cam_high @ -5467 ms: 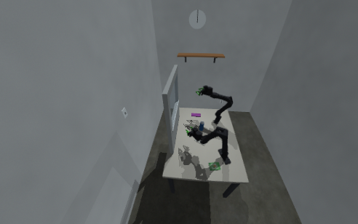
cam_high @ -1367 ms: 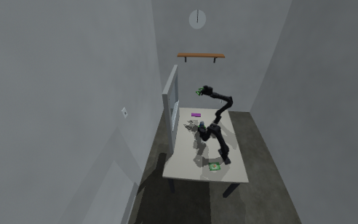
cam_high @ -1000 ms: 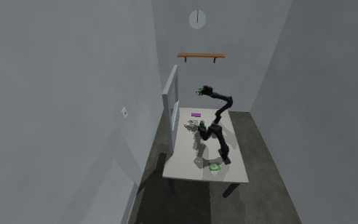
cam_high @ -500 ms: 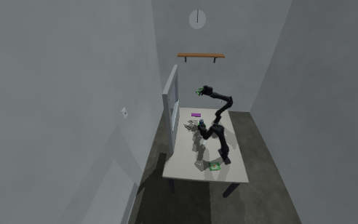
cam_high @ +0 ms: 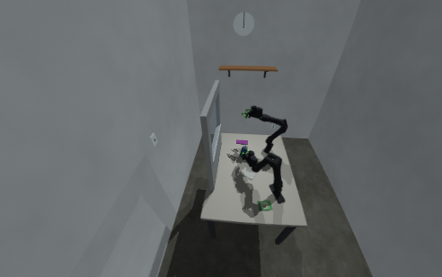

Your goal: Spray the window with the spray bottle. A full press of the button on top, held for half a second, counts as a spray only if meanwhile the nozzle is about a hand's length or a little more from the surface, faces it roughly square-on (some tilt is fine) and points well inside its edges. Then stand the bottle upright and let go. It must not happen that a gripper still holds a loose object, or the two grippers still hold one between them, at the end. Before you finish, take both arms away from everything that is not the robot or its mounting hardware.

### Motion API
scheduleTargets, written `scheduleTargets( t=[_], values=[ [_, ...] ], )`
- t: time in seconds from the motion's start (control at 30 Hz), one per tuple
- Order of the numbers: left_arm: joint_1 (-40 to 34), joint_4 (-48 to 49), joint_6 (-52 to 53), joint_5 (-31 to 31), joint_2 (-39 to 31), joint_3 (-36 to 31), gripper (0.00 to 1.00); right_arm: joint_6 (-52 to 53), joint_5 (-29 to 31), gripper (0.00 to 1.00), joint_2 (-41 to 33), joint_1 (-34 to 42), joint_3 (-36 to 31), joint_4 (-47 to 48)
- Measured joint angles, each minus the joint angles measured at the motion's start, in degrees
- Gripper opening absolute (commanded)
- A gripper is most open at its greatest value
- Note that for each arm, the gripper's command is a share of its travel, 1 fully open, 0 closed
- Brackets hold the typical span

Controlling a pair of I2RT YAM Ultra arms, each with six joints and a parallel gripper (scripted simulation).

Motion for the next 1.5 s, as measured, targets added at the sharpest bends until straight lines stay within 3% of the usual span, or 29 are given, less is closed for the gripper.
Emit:
scheduleTargets(
  t=[0.8, 1.5],
  values=[
    [4.50, -1.16, 6.05, -28.35, -17.94, -7.41, 0.00, 0.00, 0.00, 1.00, 0.00, 0.00, 0.00, 0.00],
    [4.68, -1.20, 6.25, -28.79, -19.04, -7.69, 0.00, 0.00, 0.00, 1.00, 0.00, 0.00, 0.00, 0.00]
  ],
)
